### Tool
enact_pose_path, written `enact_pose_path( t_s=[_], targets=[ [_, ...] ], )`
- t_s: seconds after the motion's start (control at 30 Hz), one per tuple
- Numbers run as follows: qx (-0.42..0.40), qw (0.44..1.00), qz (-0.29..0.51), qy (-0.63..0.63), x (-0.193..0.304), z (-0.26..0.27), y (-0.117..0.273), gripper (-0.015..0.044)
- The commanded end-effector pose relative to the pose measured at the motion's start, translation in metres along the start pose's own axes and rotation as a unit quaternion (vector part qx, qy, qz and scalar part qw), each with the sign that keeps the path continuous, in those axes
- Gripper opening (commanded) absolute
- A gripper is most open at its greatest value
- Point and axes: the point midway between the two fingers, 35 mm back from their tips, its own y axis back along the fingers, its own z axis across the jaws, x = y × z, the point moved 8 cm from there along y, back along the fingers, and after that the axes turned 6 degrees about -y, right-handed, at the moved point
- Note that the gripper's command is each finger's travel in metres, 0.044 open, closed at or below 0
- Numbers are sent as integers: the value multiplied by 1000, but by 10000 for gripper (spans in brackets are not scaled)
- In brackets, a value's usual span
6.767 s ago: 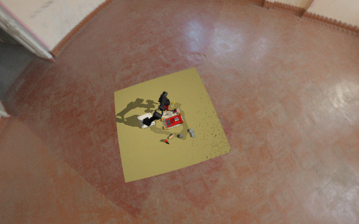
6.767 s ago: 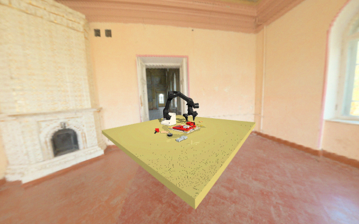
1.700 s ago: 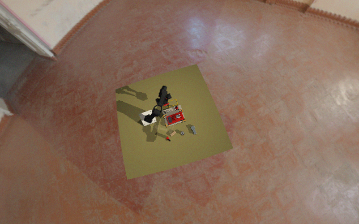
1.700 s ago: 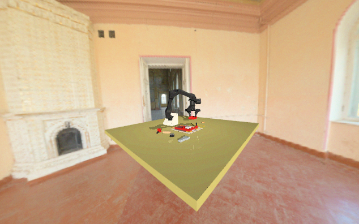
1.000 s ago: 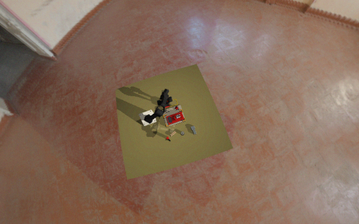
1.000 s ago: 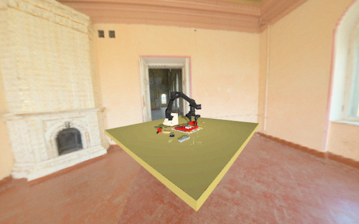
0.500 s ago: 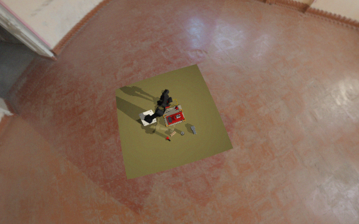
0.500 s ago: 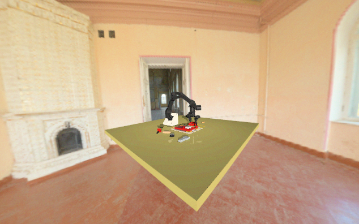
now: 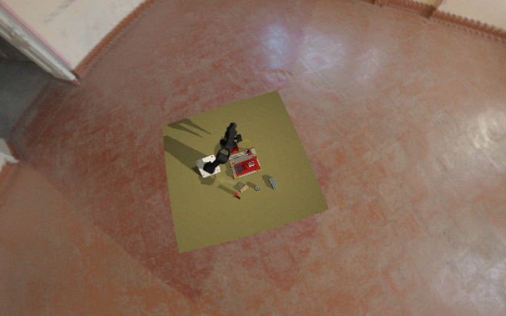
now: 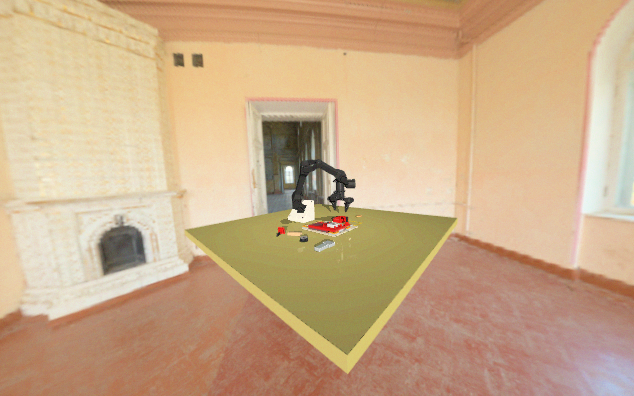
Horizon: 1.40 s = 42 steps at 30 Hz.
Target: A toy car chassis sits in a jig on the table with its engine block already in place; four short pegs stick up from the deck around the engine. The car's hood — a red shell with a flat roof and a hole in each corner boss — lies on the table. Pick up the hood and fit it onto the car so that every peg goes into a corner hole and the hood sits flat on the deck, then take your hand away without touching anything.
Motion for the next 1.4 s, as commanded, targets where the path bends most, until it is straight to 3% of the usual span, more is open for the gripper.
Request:
enact_pose_path(
  t_s=[0.0,0.5,0.77,1.07,1.37],
  targets=[
    [-6,1000,8,-6,-3,0,32,440],
    [-10,1000,10,3,0,0,26,440],
    [23,969,82,230,-14,4,13,440],
    [-5,855,184,485,-31,7,-1,440],
    [-107,669,256,689,-48,8,-13,440]
  ],
)
